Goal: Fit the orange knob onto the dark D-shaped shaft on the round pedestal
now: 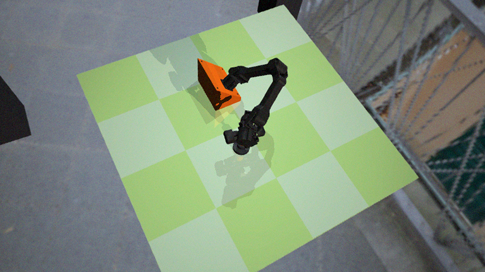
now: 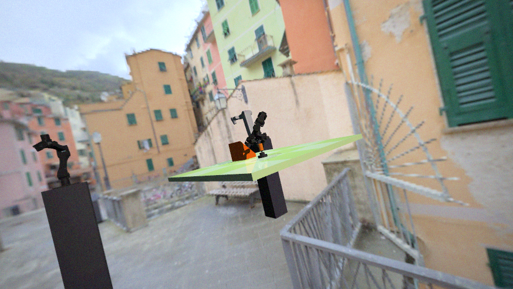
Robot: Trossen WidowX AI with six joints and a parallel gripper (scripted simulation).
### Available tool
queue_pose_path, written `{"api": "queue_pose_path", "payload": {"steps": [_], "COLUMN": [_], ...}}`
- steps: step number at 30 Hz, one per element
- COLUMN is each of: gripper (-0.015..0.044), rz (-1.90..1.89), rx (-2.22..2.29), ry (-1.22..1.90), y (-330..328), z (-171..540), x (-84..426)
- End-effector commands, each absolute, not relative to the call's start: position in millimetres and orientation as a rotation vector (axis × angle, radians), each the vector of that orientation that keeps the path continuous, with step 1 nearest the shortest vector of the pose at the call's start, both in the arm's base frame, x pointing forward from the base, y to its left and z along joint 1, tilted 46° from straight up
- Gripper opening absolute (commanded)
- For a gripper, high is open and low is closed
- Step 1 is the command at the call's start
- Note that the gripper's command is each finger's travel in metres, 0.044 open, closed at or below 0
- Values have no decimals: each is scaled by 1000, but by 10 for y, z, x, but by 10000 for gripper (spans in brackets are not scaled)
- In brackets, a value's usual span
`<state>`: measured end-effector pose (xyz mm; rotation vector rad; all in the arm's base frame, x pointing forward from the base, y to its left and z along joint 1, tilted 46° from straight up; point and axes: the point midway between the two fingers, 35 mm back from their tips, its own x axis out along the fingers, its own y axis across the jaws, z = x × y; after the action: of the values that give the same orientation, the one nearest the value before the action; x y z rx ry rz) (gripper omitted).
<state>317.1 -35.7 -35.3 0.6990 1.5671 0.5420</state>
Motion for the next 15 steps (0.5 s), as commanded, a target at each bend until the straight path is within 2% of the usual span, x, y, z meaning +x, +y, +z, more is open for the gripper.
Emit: {"api": "queue_pose_path", "payload": {"steps": [1,15], "gripper": [0,0], "rz": [539,378], "rx": [704,861], "ry": [1565,1636], "y": [-382,-410], "z": [-330,-325], "x": [3189,3229]}}
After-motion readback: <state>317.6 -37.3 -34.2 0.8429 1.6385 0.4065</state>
